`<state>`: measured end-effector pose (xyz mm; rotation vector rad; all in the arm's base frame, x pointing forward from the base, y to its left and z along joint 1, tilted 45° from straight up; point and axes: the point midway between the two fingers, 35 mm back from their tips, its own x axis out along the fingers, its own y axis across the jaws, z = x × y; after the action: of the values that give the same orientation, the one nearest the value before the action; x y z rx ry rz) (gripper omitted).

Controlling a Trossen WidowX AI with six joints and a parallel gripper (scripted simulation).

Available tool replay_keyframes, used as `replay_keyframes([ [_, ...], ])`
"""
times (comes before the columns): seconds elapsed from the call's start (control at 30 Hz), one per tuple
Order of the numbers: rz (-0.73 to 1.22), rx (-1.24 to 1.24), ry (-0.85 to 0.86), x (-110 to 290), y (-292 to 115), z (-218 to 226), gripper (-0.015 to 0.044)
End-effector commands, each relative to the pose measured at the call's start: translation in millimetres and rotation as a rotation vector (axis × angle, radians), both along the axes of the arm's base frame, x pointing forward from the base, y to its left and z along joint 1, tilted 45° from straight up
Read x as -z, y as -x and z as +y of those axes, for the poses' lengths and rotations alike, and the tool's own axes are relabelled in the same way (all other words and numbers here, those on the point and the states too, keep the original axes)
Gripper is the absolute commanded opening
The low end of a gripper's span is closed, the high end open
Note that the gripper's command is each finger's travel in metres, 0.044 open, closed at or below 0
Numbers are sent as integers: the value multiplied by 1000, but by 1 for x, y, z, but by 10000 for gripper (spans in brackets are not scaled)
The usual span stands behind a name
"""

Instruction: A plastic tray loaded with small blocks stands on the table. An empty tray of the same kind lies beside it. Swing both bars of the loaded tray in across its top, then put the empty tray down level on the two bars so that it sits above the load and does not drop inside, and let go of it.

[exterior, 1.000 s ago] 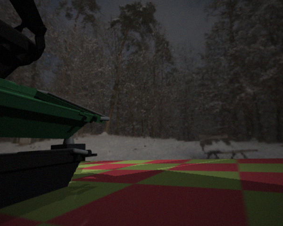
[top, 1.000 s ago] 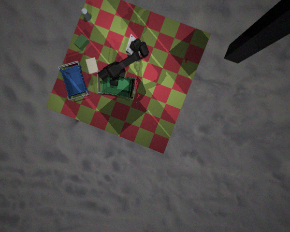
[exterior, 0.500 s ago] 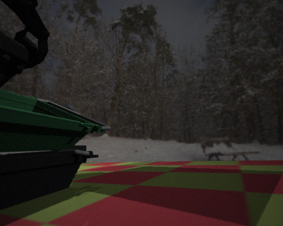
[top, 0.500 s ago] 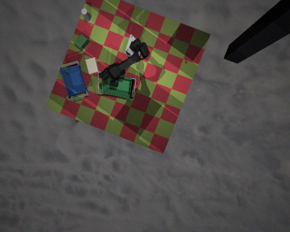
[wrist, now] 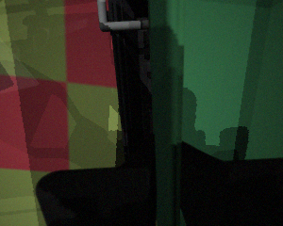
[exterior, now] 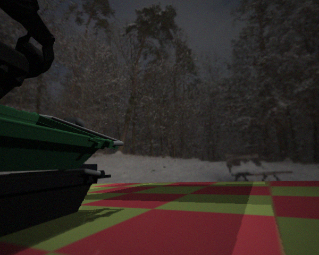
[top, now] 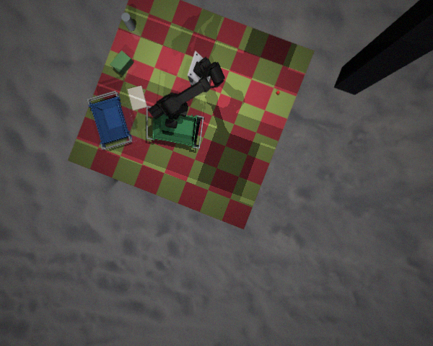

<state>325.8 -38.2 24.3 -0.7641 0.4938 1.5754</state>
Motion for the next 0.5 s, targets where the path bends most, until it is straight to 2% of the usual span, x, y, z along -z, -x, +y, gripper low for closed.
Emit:
replay_keyframes([
  [0.0, 15, -7, 1, 3, 6, 4, 0],
  [0.47, 15, -7, 1, 5, 8, 5, 0],
])
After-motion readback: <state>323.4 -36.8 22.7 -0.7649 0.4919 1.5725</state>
